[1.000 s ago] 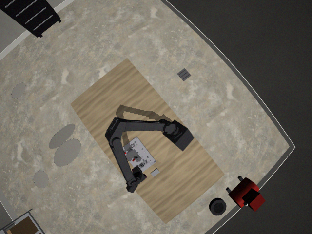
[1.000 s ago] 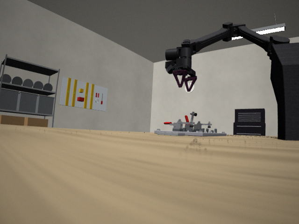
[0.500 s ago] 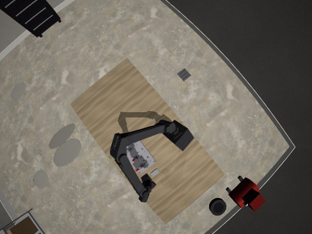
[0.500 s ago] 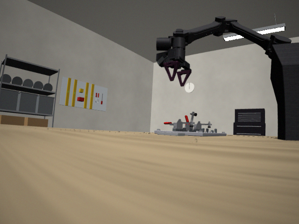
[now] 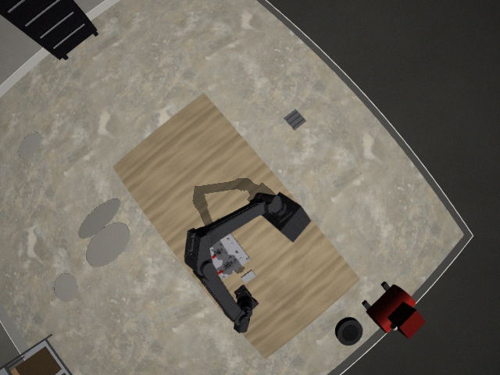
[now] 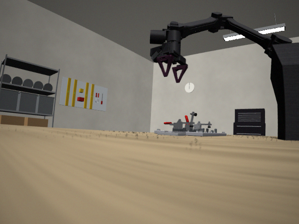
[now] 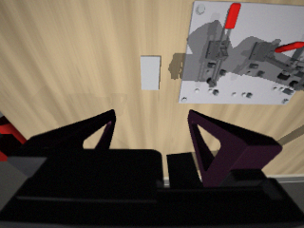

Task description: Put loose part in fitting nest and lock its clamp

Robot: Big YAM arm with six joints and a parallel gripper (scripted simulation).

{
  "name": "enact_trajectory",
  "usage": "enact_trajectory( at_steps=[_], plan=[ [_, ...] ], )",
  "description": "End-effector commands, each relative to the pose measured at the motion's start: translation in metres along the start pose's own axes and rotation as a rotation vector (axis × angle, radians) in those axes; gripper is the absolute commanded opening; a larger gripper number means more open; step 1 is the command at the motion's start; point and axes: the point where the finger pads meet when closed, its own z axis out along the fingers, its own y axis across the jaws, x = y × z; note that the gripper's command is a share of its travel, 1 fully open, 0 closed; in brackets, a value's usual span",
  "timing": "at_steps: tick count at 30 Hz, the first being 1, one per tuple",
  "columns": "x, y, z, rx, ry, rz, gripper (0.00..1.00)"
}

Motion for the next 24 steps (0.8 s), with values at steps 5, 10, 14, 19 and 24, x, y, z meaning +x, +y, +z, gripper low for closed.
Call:
enact_trajectory(
  at_steps=[5, 10, 14, 19, 24],
  plan=[
    [0.006, 0.021, -0.003, 0.005, -0.004, -0.005, 0.92],
    [0.002, 0.010, 0.008, 0.011, 0.018, 0.019, 0.92],
    [0.002, 0.010, 0.008, 0.011, 0.018, 0.016, 0.92],
    [0.002, 0.010, 0.008, 0.011, 0.018, 0.016, 0.92],
    [0.002, 0.010, 0.008, 0.011, 0.018, 0.016, 0.92]
  ],
)
